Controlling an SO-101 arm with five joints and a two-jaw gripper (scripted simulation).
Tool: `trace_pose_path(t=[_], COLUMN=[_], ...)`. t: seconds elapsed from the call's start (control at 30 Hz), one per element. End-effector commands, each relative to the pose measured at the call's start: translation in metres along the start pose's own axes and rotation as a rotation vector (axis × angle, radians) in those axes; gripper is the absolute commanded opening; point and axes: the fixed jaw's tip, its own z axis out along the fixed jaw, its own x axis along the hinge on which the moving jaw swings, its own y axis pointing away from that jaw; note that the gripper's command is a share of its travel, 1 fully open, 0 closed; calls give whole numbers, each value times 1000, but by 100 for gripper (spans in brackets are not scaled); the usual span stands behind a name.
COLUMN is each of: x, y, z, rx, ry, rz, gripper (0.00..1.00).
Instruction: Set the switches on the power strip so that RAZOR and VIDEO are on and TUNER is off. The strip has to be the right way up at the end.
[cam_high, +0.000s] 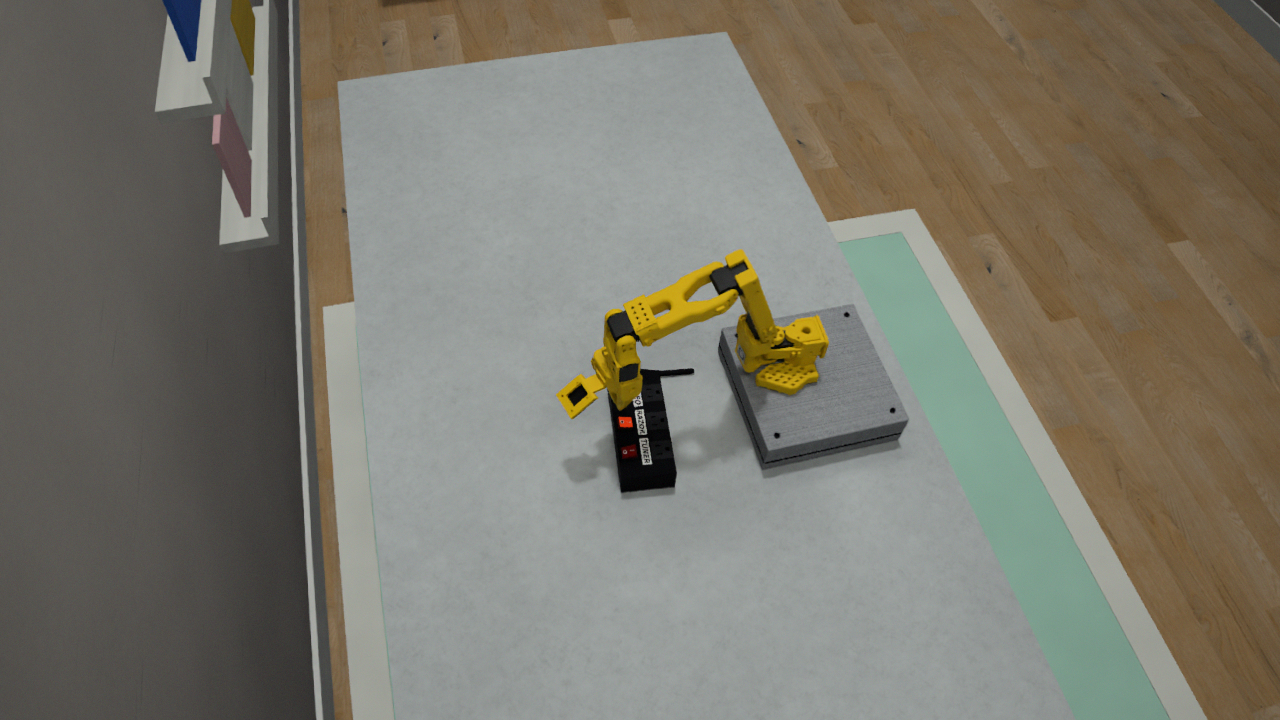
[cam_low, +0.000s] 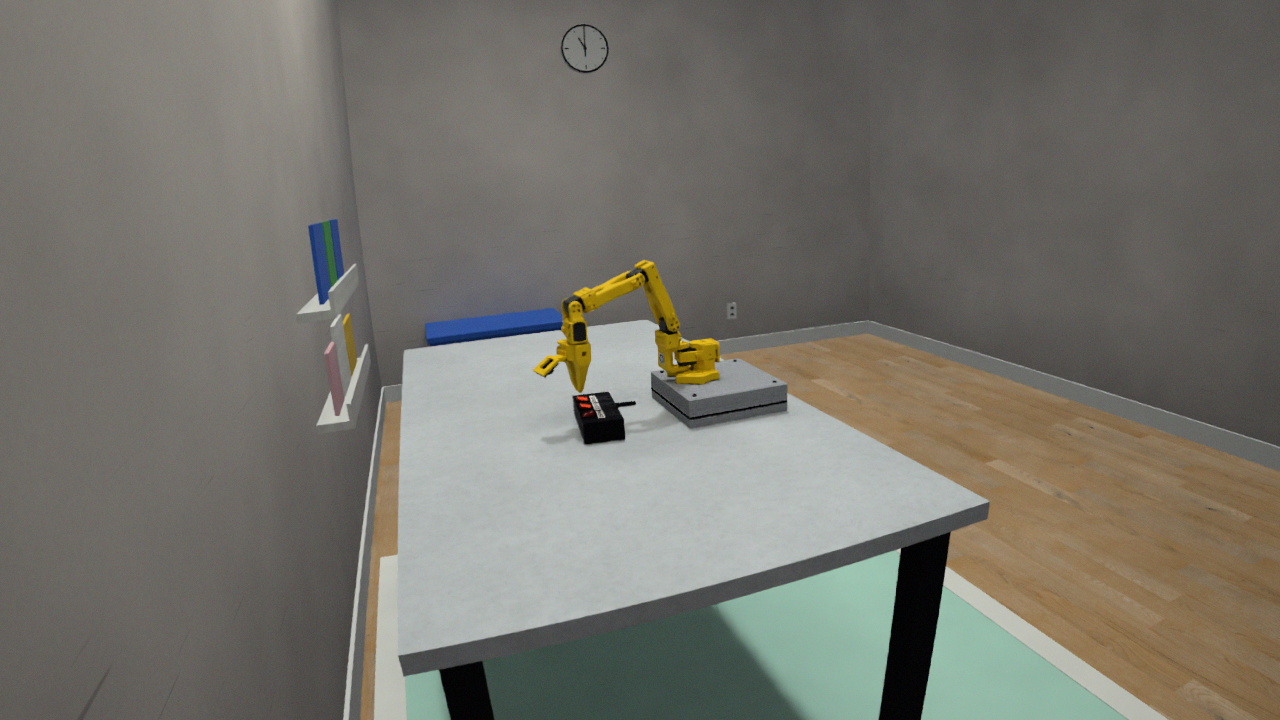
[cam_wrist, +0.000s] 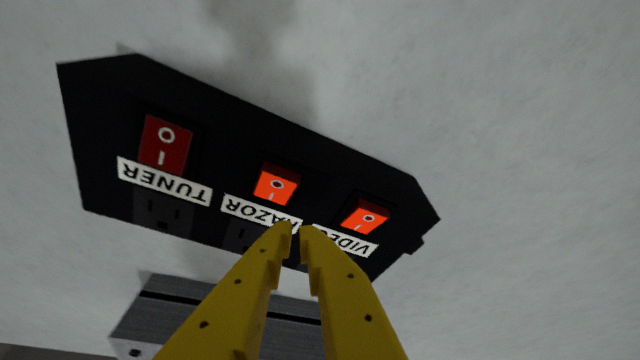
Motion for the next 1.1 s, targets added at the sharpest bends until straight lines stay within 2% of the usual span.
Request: trace_pose_path(t=[0.0, 0.07, 0.57, 0.63, 1.07], x=[7, 7, 22, 22, 36], y=[-5, -5, -28, -28, -48], z=[-2, -2, -8, -8, -12], rx=[-2, -2, -4, -4, -6], ry=[6, 6, 6, 6, 6], rz=[-125, -125, -624, -624, -1085], gripper=[0, 0, 0, 0, 0])
